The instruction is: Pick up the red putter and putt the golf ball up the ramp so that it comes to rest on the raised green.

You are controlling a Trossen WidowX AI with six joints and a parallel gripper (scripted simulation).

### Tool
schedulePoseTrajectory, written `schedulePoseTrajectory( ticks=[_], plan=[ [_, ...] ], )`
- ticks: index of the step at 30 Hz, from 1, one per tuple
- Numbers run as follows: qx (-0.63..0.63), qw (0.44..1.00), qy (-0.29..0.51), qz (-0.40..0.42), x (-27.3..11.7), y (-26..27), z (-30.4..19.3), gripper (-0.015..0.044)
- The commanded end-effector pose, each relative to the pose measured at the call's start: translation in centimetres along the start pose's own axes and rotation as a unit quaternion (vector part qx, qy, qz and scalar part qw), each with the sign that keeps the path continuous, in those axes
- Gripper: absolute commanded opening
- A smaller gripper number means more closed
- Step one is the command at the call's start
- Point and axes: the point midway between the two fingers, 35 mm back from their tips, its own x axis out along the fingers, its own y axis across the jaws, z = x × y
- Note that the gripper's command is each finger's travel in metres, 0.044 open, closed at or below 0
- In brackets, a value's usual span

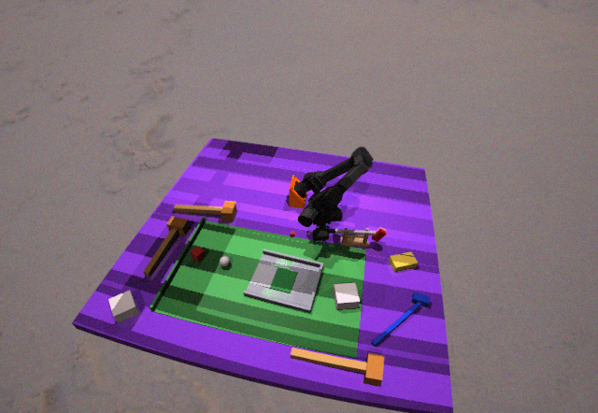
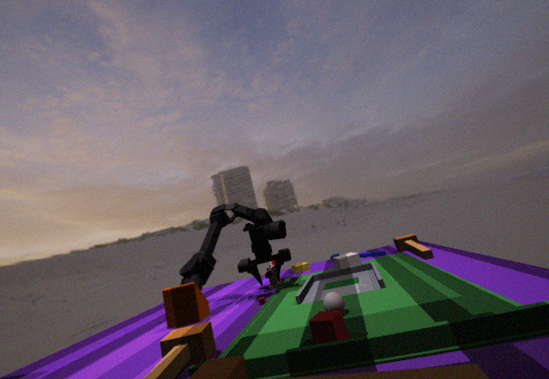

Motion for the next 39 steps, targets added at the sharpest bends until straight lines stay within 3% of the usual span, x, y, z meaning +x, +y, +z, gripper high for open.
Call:
schedulePoseTrajectory(
  ticks=[1, 7, 10, 17, 32, 39],
  plan=[
    [-0.001, 1.000, 0.000, 0.000, 0.0, 0.0, 0.0, 0.0177],
    [-0.001, 1.000, 0.000, 0.000, 0.0, 0.0, 0.0, 0.0020],
    [-0.001, 1.000, 0.000, 0.000, 0.0, 0.0, 0.0, 0.0000],
    [0.002, 1.000, 0.004, -0.005, -0.9, -0.2, 0.2, 0.0000],
    [0.038, 0.998, 0.032, -0.048, -9.3, 0.2, 2.5, 0.0000],
    [0.047, 0.997, 0.030, -0.046, -9.1, 0.1, 2.1, 0.0000]
  ],
)
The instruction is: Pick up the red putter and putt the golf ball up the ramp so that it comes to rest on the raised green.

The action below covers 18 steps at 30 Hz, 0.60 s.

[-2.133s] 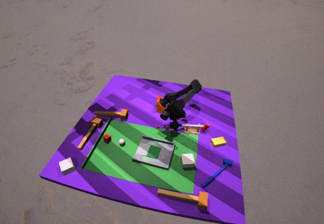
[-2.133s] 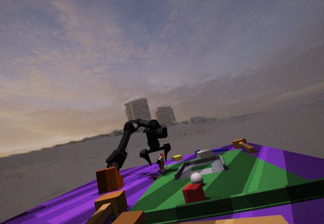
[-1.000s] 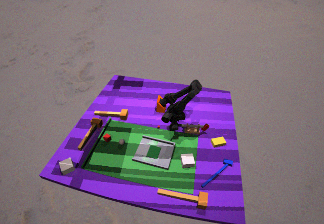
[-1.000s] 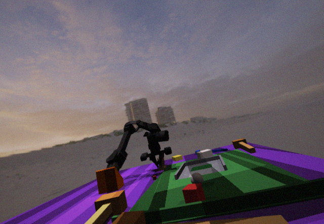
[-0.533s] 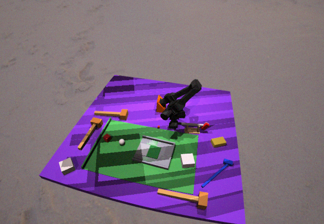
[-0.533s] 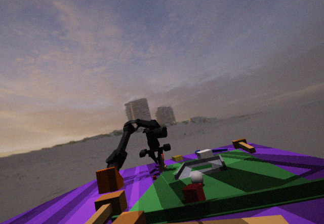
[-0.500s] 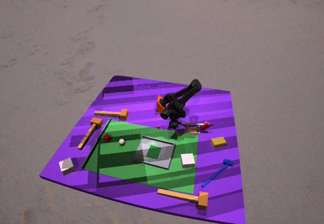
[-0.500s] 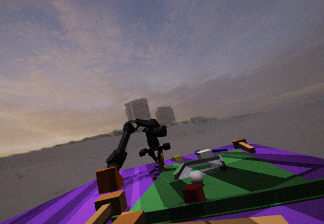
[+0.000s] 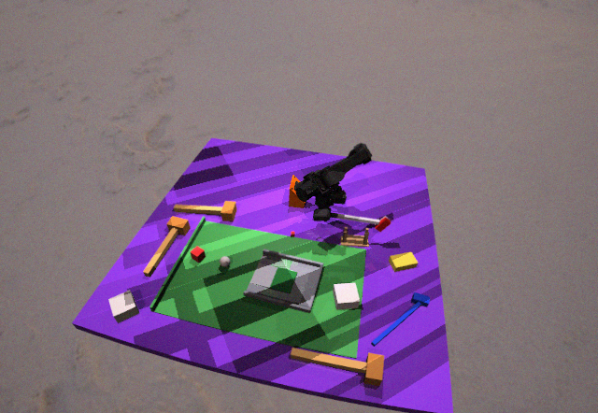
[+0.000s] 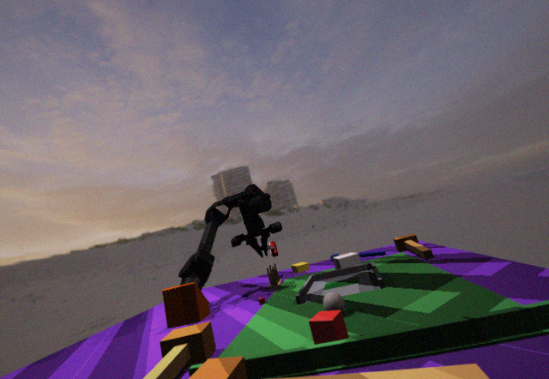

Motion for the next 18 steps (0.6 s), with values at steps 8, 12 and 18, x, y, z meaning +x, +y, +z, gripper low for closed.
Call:
schedulePoseTrajectory(
  ticks=[8, 12, 18],
  plan=[
    [0.081, 0.996, 0.019, -0.014, -1.6, -2.0, -2.8, 0.0000],
    [0.128, 0.991, 0.028, -0.016, -2.5, -3.0, -4.6, 0.0000],
    [0.197, 0.979, 0.042, -0.021, -3.9, -4.2, -7.5, 0.0000]
  ],
)
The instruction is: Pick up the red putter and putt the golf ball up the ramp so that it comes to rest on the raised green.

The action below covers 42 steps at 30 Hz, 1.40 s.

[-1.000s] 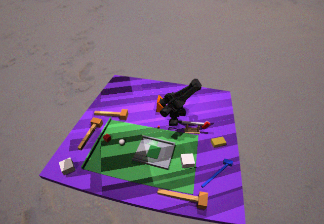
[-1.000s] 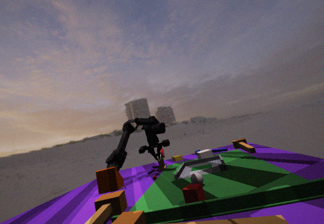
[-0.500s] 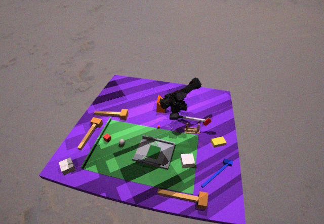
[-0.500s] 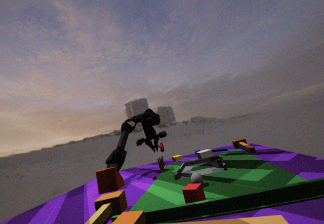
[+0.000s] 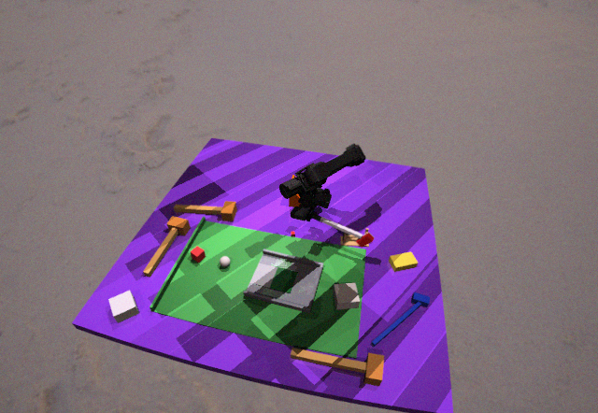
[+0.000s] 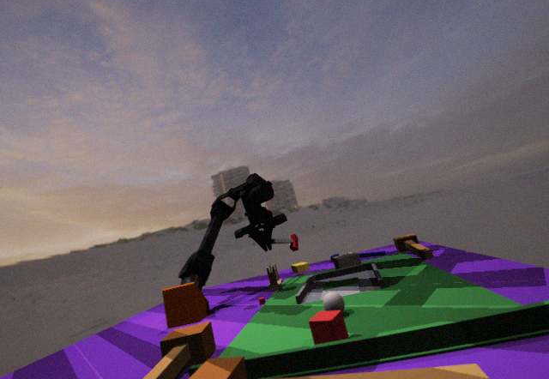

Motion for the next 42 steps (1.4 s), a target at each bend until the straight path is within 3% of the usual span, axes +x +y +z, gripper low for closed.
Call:
schedulePoseTrajectory(
  ticks=[1, 22, 42],
  plan=[
    [0.057, 0.998, 0.008, -0.005, -0.9, -1.7, -2.0, 0.0000],
    [0.267, 0.962, 0.044, -0.038, -4.2, -6.2, -13.0, 0.0000],
    [0.485, 0.871, 0.066, -0.041, -6.1, -7.6, -24.2, 0.0000]
  ],
)
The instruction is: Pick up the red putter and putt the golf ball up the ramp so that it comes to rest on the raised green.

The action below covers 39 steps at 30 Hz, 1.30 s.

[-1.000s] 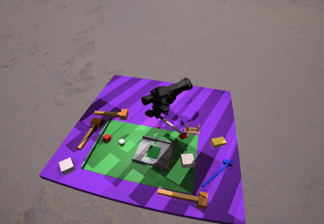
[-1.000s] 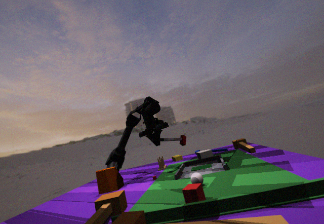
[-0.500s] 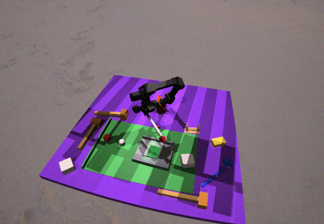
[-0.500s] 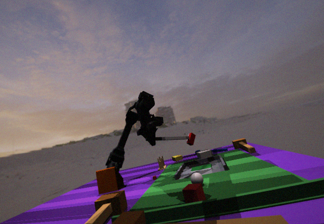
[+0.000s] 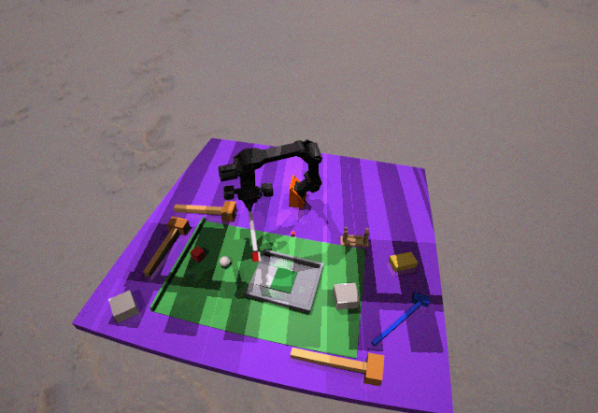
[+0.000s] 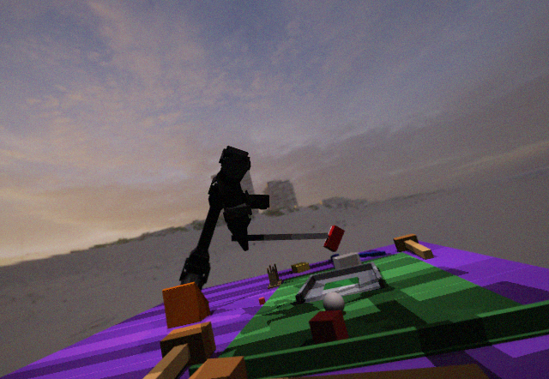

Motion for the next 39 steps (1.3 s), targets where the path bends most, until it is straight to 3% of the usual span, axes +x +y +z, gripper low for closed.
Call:
schedulePoseTrajectory(
  ticks=[1, 16, 39],
  plan=[
    [0.057, 0.998, 0.005, 0.000, 0.1, -2.3, -1.7, 0.0000],
    [0.220, 0.975, 0.027, 0.000, 1.6, -8.2, -7.6, 0.0000],
    [0.222, 0.975, 0.027, 0.001, 5.8, -8.2, -7.9, 0.0000]
  ],
)
